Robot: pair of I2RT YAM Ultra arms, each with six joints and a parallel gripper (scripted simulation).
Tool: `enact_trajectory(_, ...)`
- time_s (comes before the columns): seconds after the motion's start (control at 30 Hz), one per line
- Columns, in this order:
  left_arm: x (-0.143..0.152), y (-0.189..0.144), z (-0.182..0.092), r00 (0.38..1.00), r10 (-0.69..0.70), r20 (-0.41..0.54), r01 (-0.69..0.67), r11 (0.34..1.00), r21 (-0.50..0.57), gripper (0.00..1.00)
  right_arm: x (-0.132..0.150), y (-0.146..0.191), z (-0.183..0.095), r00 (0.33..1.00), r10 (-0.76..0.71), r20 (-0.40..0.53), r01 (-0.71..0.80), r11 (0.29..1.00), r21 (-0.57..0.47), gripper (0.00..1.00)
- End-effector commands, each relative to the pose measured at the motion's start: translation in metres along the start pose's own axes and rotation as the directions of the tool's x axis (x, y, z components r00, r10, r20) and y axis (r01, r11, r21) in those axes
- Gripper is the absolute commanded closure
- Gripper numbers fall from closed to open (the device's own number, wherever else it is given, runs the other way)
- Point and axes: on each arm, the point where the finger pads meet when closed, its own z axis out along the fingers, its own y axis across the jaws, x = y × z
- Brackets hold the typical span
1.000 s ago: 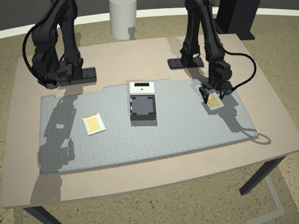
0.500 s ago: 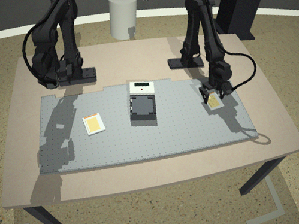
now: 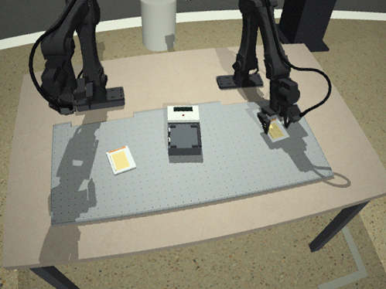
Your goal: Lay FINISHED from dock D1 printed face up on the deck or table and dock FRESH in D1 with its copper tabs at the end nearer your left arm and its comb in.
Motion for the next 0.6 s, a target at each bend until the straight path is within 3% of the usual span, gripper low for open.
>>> enact_trajectory(0.0,-0.0237,-0.0001,-0.0150,0.997,0.000,0.080,0.000,1.000,0.000,0.02,-0.0041,-0.0005,-0.0071,1.000,0.017,0.001,-0.017,1.000,-0.015,0.00)
enact_trajectory(0.57,-0.0254,-0.0002,-0.0179,0.997,0.000,0.080,0.000,1.000,0.000,0.02,-0.0041,-0.0005,-0.0071,1.000,0.017,0.001,-0.017,1.000,-0.015,0.00)
